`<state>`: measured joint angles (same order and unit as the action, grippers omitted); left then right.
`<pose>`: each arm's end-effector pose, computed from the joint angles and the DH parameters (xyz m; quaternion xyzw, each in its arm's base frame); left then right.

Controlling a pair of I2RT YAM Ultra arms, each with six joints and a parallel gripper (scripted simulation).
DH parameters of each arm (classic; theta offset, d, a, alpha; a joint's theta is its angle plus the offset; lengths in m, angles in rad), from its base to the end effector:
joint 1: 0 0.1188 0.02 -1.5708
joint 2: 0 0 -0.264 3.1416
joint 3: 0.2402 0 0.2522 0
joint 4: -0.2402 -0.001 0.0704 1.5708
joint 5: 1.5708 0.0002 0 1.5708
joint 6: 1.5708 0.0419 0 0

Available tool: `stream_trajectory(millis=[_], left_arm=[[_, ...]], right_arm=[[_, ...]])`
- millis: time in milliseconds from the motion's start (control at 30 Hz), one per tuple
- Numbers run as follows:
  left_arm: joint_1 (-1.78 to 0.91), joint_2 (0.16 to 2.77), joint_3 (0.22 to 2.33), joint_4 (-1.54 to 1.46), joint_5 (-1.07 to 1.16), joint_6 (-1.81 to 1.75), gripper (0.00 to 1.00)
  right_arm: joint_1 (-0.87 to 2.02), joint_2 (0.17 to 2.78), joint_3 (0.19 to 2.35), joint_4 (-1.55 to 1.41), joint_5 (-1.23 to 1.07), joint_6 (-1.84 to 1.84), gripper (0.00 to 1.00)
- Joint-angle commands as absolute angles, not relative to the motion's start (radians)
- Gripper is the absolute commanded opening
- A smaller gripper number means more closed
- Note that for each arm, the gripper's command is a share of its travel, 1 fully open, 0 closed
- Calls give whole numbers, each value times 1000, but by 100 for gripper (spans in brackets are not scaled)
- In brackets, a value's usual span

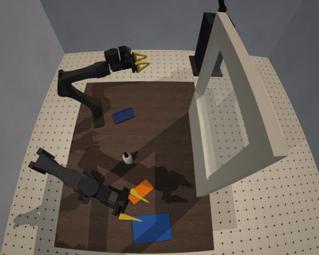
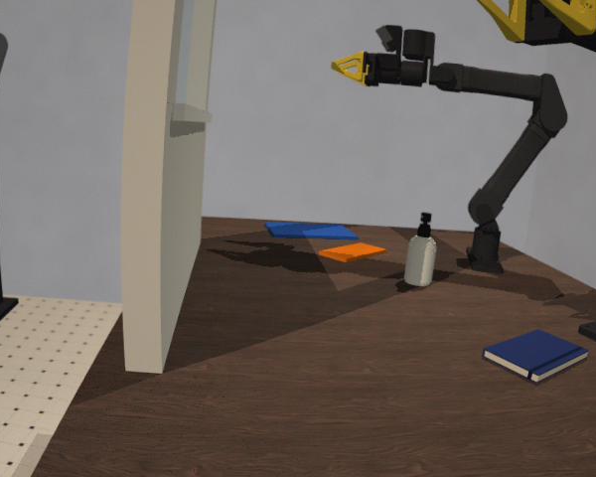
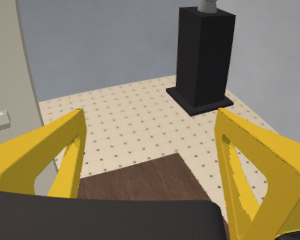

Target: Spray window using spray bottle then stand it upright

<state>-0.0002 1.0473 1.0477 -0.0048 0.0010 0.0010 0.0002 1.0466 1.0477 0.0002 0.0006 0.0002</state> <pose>0.2453 0.0009 0.4068 0.0008 0.7087 -0.0001 0.7056 0.2451 0.0010 0.4076 0.0002 0.7066 -0.0001 0.7076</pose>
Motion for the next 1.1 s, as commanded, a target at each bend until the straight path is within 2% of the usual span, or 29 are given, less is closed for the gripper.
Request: stream_trajectory(millis=[0, 367, 733, 800, 1067], left_arm=[[6, 1036, 1036, -12, -7, -5, 65], [7, 1030, 1024, 2, -8, -5, 65], [7, 1030, 1024, -2, -8, -5, 65], [7, 1030, 1024, -2, -8, -5, 65], [7, 1030, 1024, -2, -8, -5, 65]], right_arm=[[-5, 1049, 1053, 11, -3, 3, 69], [-9, 1053, 1044, 10, -6, 3, 69], [32, 1093, 1039, -28, -115, -160, 69], [34, 1106, 974, -53, -150, -193, 69], [61, 1153, 937, -94, -252, -332, 69]])
